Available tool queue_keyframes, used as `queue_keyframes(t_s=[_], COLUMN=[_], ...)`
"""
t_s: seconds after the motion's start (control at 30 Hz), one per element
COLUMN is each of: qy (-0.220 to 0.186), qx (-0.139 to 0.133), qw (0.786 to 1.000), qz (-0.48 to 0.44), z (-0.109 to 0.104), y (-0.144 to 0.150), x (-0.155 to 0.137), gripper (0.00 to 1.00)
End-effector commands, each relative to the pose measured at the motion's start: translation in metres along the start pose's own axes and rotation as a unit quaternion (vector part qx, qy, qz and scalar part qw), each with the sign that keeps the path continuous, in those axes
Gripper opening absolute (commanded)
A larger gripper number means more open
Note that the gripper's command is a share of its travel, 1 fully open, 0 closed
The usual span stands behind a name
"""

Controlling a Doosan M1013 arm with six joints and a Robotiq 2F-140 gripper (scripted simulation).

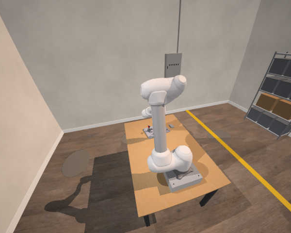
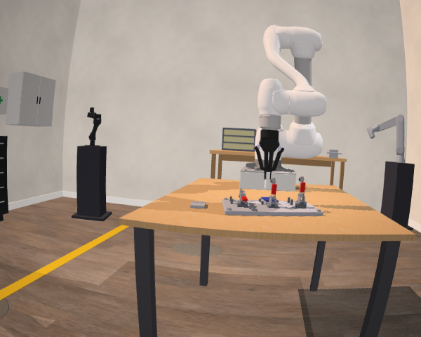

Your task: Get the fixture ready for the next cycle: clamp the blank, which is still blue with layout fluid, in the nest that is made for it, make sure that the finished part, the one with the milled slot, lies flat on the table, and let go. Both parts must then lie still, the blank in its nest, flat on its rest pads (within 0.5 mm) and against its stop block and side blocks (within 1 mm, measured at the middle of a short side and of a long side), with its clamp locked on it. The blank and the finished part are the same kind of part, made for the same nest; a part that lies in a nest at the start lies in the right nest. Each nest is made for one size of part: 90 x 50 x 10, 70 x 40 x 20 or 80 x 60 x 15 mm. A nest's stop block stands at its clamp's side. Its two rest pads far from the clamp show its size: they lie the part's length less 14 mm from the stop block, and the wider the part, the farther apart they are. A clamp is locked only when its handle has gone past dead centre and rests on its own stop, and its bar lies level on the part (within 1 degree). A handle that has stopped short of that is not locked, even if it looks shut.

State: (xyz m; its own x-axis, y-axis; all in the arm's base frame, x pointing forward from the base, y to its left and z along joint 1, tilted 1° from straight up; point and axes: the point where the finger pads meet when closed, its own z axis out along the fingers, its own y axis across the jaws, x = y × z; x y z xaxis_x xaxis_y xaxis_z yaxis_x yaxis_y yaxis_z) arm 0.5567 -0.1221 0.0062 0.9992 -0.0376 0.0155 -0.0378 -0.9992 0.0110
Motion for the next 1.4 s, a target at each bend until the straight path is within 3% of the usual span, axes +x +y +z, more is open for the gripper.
queue_keyframes(t_s=[0.0,0.2,0.57,1.37], qy=[0.0,0.0,0.0,0.0], qx=[0.0,0.0,0.0,0.0], qw=[1.0,1.0,1.0,1.0], qz=[0.0,0.0,0.0,0.0], z=[0.0,0.003,0.034,0.037], y=[0.0,0.0,0.0,0.0], x=[-0.001,-0.001,-0.001,-0.001], gripper=[0.0,0.0,0.0,0.0])
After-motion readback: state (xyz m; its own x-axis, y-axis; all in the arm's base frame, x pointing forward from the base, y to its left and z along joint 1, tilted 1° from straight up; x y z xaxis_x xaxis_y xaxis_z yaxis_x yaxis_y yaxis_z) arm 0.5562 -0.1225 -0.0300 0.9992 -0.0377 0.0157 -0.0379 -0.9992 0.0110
